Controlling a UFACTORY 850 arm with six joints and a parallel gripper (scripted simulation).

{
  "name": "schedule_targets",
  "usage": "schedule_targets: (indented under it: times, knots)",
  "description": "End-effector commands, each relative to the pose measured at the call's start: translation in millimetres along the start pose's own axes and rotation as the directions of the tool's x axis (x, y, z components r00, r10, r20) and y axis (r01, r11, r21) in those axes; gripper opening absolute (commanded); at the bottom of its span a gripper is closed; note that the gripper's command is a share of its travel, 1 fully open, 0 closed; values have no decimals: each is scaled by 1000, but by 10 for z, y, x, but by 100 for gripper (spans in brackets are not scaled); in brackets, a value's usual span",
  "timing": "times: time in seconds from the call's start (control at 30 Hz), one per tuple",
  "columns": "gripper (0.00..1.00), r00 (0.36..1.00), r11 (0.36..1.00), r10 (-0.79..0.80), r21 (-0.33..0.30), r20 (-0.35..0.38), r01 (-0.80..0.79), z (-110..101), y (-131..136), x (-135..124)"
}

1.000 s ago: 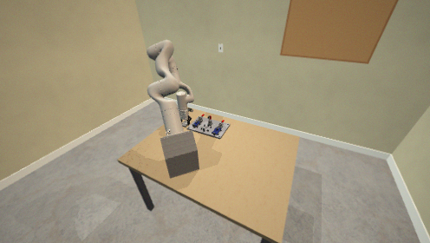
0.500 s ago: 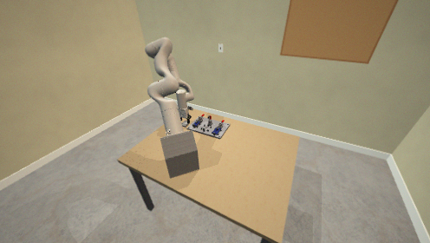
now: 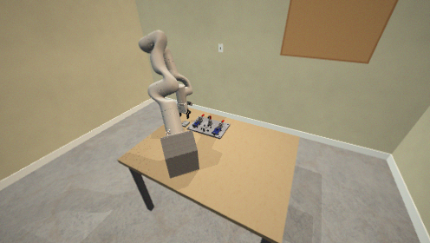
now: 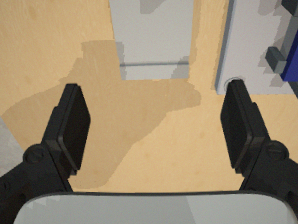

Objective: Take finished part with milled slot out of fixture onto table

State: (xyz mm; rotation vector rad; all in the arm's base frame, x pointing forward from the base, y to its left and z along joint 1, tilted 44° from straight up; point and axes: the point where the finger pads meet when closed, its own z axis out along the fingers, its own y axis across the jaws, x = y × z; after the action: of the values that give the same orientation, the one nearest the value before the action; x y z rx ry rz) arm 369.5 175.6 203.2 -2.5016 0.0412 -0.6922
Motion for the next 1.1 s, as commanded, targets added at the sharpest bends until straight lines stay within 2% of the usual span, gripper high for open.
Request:
schedule_targets:
  times: [0.0,0.37,1.07]
  knots:
    - [95,1000,1000,1,2,4,-1,-105,-5,4]
    - [95,1000,1000,1,2,4,-1,-269,-5,4]
    - [95,1000,1000,1,2,4,-1,-286,-5,5]
